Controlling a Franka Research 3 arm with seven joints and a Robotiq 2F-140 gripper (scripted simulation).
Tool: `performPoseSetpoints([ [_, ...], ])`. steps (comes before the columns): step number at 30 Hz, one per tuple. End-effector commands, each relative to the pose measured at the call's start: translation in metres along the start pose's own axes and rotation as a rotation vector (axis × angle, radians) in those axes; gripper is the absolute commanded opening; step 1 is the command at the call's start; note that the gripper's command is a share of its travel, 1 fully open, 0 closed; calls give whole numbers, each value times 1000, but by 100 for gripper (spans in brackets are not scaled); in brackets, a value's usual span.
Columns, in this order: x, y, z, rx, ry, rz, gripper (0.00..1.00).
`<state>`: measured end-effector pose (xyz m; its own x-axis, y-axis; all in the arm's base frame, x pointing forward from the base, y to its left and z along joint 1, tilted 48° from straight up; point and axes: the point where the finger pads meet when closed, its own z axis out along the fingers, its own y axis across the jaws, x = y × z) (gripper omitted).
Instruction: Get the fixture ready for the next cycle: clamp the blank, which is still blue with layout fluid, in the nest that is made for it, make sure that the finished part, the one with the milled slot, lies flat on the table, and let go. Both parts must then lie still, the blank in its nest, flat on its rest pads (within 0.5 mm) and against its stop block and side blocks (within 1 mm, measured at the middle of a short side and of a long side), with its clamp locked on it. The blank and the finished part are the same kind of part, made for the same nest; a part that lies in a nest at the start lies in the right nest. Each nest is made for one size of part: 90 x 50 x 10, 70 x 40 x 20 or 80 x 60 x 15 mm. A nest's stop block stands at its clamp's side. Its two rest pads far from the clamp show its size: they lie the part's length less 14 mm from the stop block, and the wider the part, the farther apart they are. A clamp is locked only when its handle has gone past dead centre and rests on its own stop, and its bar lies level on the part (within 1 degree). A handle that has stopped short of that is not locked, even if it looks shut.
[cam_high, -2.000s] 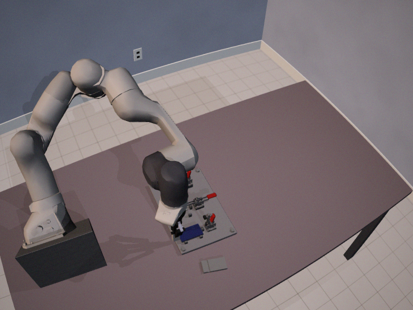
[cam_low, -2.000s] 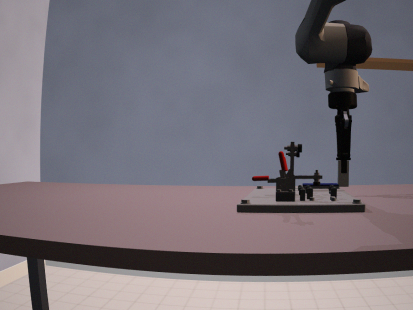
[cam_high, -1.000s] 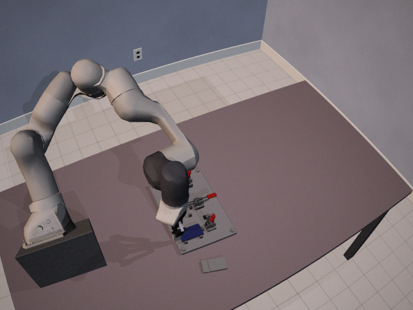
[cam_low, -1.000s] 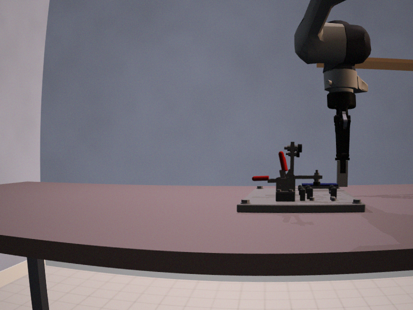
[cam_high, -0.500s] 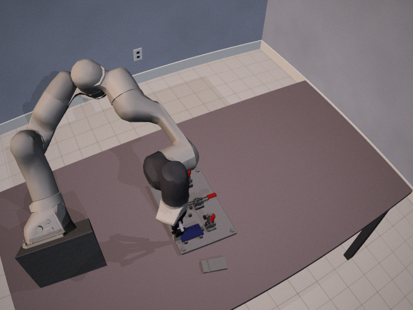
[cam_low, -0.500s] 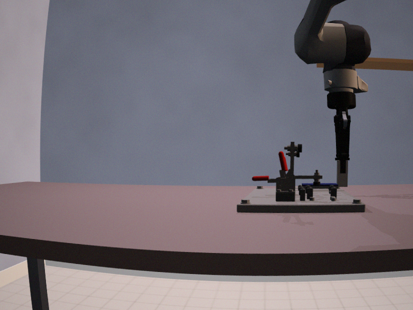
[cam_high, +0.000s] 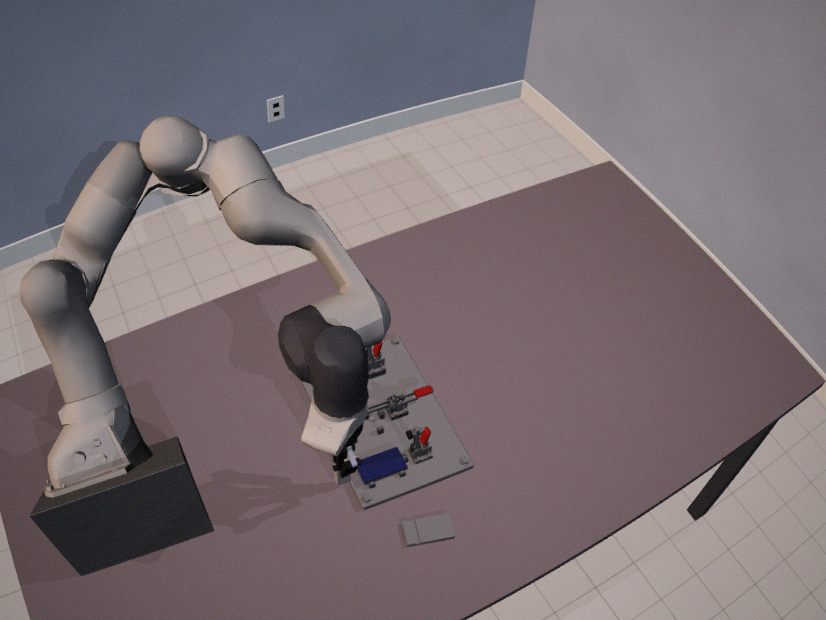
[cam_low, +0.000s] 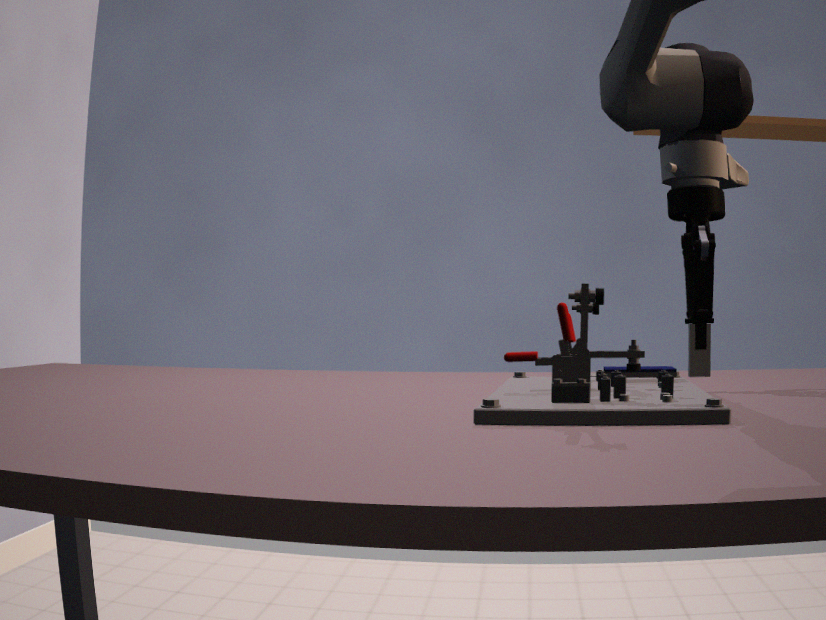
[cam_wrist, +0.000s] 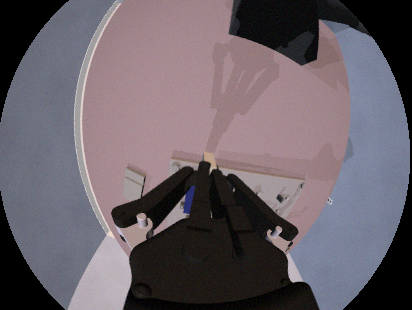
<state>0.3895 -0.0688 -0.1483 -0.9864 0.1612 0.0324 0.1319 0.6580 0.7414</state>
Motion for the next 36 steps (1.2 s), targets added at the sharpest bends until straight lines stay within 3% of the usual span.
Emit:
performPoseSetpoints([
  [1,0,-2,-3,5,-6,-12,0],
  [6,0,-2,-10,5,-7,-12,0],
  [14,0,-2,-41,5,-7,-12,0],
  [27,0,-2,-42,5,-7,-12,0],
  [28,0,-2,-42,5,-7,-12,28],
  [32,0,-2,-56,5,-7,-12,28],
  [36,1,-1,-98,5,-7,-12,28],
])
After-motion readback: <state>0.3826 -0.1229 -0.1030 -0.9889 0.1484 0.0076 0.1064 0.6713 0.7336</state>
